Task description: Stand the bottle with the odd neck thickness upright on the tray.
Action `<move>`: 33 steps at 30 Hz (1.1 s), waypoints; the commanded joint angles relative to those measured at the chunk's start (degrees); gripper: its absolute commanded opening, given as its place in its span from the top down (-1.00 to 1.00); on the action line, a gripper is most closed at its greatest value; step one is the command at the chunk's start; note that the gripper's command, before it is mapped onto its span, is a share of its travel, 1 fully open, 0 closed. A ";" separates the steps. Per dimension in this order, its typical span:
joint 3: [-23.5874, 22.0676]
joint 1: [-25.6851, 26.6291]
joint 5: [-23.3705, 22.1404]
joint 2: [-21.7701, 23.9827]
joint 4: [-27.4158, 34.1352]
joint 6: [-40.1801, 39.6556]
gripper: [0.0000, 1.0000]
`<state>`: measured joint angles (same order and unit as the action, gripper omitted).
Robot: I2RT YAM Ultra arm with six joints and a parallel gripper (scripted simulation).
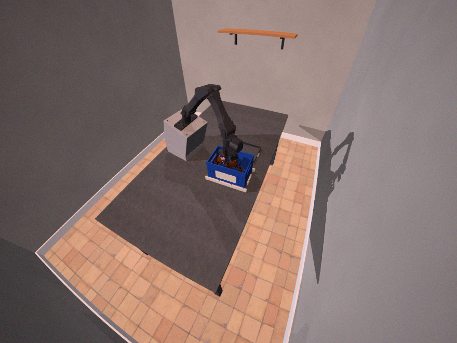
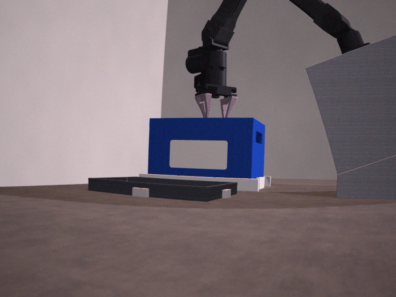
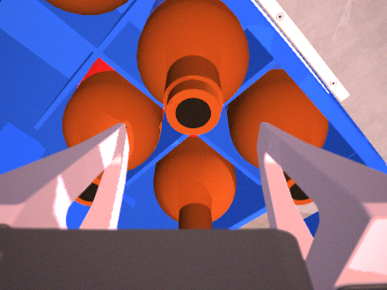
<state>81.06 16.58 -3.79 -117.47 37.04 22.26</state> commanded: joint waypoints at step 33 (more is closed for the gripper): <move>2.33 0.14 0.28 0.93 0.33 -0.05 -0.21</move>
<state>81.65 16.58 -3.79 -117.67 37.26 22.26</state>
